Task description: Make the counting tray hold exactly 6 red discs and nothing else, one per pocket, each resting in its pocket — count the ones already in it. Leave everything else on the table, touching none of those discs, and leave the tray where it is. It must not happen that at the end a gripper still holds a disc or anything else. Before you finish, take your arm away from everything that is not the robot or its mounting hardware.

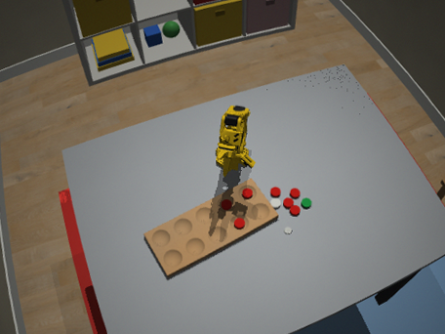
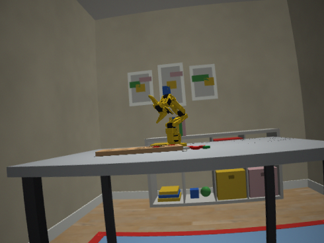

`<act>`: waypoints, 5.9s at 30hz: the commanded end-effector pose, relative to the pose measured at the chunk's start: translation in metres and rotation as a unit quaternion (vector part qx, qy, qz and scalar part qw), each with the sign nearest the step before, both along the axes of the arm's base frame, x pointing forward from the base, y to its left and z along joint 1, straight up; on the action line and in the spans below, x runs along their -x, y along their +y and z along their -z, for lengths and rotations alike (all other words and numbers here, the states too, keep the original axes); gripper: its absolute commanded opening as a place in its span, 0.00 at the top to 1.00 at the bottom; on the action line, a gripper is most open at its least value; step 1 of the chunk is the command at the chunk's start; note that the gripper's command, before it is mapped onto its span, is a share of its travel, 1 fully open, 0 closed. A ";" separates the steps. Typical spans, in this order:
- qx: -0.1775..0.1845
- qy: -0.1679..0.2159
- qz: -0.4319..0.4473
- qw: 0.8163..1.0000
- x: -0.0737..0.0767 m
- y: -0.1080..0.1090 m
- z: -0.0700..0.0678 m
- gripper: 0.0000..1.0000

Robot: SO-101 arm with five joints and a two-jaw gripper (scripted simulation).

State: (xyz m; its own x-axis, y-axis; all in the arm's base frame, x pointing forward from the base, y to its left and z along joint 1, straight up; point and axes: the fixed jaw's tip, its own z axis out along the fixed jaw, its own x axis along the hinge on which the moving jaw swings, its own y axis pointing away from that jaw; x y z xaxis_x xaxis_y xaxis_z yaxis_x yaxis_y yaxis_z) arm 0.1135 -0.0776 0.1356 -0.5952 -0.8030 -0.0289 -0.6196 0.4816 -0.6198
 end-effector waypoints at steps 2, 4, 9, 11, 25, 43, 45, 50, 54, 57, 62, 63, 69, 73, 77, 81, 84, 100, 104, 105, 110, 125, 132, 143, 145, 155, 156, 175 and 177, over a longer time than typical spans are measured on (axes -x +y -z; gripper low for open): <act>0.008 -0.016 -0.003 1.000 -0.003 0.000 -0.007 0.00; 0.008 -0.016 -0.003 1.000 -0.003 0.000 -0.007 0.00; 0.000 -0.004 -0.020 1.000 -0.006 0.003 -0.004 0.00; -0.005 0.005 -0.031 0.999 -0.008 0.006 -0.002 0.00; -0.046 0.089 -0.136 0.986 -0.022 0.032 0.019 0.00; -0.066 0.165 -0.219 0.959 -0.026 0.057 0.037 0.00; -0.066 0.165 -0.220 0.959 -0.026 0.057 0.037 0.00; -0.066 0.166 -0.220 0.959 -0.026 0.057 0.037 0.00; -0.065 0.162 -0.220 0.960 -0.026 0.057 0.036 0.00; -0.065 0.162 -0.220 0.960 -0.026 0.057 0.036 0.00; -0.065 0.162 -0.220 0.960 -0.026 0.057 0.036 0.00; -0.065 0.162 -0.220 0.960 -0.026 0.057 0.036 0.00; -0.063 0.158 -0.220 0.960 -0.026 0.057 0.035 0.00; -0.063 0.158 -0.220 0.960 -0.026 0.057 0.035 0.00; -0.063 0.158 -0.220 0.960 -0.026 0.057 0.035 0.00; -0.063 0.158 -0.220 0.960 -0.026 0.057 0.035 0.00; -0.063 0.158 -0.220 0.960 -0.026 0.057 0.035 0.00; -0.063 0.158 -0.220 0.960 -0.026 0.057 0.035 0.00; -0.063 0.158 -0.220 0.960 -0.026 0.057 0.035 0.00; -0.063 0.158 -0.220 0.960 -0.026 0.057 0.035 0.00; -0.063 0.158 -0.220 0.960 -0.026 0.057 0.035 0.00; -0.084 0.142 -0.187 0.968 -0.029 0.062 0.035 0.00; -0.123 0.115 -0.129 0.977 -0.034 0.072 0.033 0.00; -0.202 0.067 -0.022 0.977 -0.042 0.091 0.030 0.00; -0.223 0.056 0.004 0.973 -0.044 0.096 0.029 0.00; -0.321 0.013 0.124 0.939 -0.051 0.119 0.024 0.00; -0.321 0.013 0.124 0.939 -0.051 0.119 0.024 0.00; -0.400 -0.009 0.216 0.891 -0.054 0.138 0.020 0.00; -0.402 -0.009 0.218 0.889 -0.054 0.138 0.019 0.00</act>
State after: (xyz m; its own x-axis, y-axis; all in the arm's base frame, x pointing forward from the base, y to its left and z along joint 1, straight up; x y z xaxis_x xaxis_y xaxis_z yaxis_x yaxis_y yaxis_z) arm 0.1631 0.0575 0.1060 -0.8628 -0.2317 -0.4493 -0.2652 0.9641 0.0122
